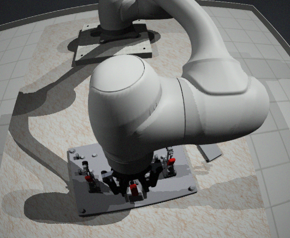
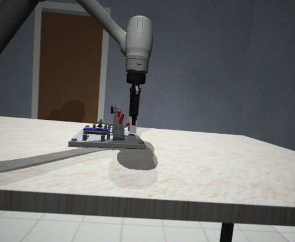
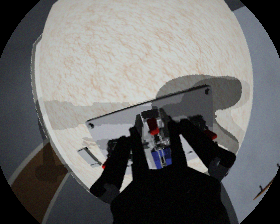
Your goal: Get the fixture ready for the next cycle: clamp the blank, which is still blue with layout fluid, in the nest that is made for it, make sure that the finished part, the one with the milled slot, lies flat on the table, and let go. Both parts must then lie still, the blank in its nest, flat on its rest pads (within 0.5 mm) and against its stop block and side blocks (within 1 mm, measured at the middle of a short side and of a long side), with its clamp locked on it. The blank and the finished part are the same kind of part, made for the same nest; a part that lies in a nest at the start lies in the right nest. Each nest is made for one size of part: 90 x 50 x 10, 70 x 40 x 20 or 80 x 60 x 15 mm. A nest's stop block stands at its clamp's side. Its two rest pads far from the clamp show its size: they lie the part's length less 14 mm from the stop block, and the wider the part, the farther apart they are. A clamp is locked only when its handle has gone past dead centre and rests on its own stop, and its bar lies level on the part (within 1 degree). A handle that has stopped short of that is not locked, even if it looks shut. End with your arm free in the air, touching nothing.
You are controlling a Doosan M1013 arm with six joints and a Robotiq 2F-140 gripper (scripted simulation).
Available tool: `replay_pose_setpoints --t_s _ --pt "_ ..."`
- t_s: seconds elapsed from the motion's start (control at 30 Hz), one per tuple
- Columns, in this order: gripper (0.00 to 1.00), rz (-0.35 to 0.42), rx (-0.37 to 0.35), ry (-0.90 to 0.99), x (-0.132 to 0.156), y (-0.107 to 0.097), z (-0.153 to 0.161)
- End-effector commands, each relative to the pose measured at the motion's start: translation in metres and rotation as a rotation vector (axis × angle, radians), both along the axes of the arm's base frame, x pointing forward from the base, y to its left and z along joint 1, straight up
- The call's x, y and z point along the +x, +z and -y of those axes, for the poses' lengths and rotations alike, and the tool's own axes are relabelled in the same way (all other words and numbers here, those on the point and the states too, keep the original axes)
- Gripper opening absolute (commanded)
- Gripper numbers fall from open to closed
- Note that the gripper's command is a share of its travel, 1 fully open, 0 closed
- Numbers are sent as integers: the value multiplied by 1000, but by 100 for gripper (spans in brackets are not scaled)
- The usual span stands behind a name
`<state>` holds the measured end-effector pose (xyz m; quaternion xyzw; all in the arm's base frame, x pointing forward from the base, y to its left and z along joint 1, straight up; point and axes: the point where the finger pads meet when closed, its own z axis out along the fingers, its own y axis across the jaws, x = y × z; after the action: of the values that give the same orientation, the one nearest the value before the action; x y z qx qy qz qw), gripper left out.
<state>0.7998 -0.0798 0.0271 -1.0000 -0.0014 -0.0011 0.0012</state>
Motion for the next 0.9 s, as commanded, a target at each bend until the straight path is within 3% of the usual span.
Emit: replay_pose_setpoints --t_s 0.0,0.23,0.53,0.87 --pt "28 0 0 0 0 0 0" --pt "28 0 0 0 0 2 0" --pt "28 0 0 0 0 39 0" --pt "28 0 0 0 0 50 0"
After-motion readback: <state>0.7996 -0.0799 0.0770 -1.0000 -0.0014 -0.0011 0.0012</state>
